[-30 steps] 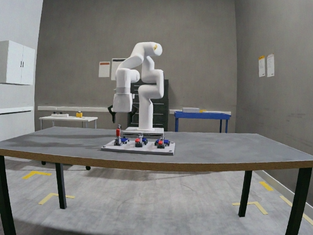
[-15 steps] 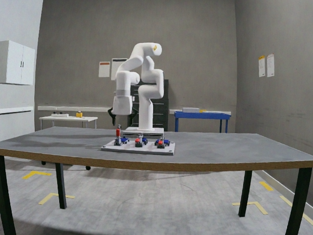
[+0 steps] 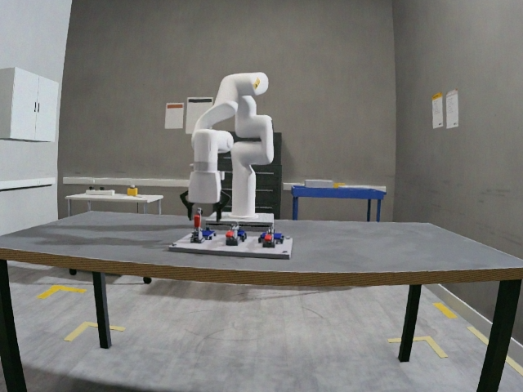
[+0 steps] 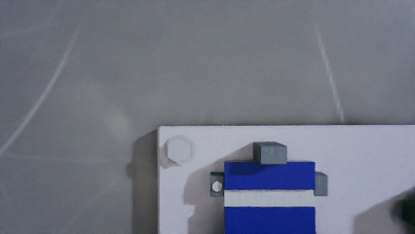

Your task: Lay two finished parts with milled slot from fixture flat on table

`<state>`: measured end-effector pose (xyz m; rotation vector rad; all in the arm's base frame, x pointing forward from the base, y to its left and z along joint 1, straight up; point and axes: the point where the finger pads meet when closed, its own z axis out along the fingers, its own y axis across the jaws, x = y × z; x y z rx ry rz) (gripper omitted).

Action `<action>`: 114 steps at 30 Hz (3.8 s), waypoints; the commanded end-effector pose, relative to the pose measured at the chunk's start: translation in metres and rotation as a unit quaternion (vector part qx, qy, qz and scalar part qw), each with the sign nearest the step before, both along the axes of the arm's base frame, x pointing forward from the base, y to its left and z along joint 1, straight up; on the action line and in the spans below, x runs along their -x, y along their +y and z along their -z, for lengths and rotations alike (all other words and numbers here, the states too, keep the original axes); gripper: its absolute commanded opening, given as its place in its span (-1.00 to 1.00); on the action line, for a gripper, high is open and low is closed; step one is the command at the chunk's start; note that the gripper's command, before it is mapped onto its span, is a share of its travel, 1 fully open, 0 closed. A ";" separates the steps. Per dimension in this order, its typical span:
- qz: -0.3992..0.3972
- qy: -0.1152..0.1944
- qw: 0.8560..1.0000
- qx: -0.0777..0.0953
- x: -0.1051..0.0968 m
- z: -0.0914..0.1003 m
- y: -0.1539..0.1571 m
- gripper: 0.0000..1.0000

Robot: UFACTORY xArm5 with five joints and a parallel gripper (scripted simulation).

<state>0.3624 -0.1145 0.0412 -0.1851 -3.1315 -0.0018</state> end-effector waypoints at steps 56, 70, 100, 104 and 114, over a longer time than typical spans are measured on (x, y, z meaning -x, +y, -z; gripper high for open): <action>0.000 -0.002 1.000 0.001 -0.003 0.009 -0.001 1.00; 0.000 -0.002 1.000 0.001 -0.003 0.011 -0.001 1.00; 0.000 -0.002 1.000 0.001 -0.003 0.034 -0.001 1.00; 0.000 -0.002 1.000 0.001 -0.003 0.035 -0.001 1.00; 0.000 -0.002 1.000 0.001 -0.003 0.035 -0.001 1.00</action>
